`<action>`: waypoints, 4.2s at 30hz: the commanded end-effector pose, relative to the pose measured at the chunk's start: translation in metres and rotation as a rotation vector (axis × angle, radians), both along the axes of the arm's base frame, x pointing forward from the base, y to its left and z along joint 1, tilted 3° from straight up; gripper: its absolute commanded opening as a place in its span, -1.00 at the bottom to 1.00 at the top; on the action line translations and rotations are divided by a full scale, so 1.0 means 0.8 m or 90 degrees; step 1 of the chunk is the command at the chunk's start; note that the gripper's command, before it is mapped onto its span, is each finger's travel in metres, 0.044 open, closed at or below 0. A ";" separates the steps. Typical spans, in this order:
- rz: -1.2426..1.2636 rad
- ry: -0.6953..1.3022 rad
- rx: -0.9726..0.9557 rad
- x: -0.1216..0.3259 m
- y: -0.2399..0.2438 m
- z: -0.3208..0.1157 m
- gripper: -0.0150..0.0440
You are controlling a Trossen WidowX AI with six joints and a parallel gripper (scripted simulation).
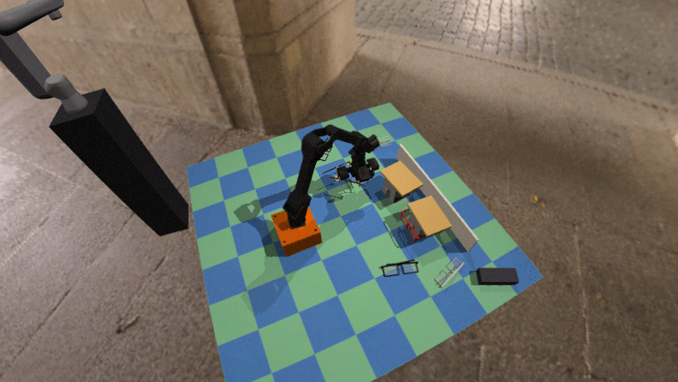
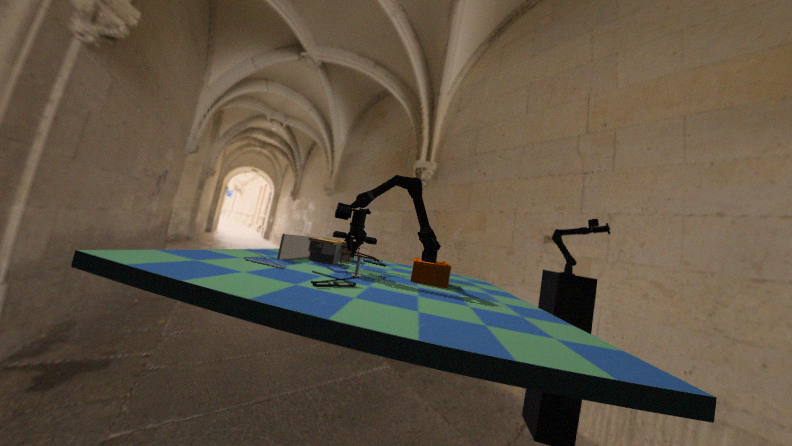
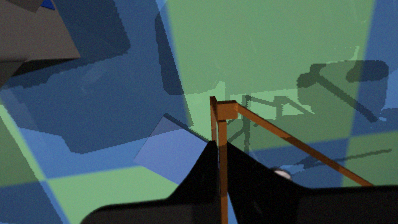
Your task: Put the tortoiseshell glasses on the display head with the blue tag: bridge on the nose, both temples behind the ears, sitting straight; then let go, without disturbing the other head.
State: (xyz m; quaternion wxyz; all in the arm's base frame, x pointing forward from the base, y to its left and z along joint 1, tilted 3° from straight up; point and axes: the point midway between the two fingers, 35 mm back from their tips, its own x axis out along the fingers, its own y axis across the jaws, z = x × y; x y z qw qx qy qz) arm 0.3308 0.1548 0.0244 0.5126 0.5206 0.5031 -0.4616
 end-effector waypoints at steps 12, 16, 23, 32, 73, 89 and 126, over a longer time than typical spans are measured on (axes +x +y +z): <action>0.002 0.001 0.000 0.004 -0.015 -0.001 -0.49; 0.002 0.001 0.000 0.004 -0.015 -0.001 -0.49; 0.002 0.001 0.000 0.004 -0.015 -0.001 -0.49; 0.002 0.001 0.000 0.004 -0.012 0.000 -0.49; 0.002 0.003 0.006 -0.030 0.088 0.071 -0.49; 0.002 0.003 0.006 -0.026 0.093 0.004 -0.49; 0.002 0.002 0.007 -0.012 0.114 0.007 -0.49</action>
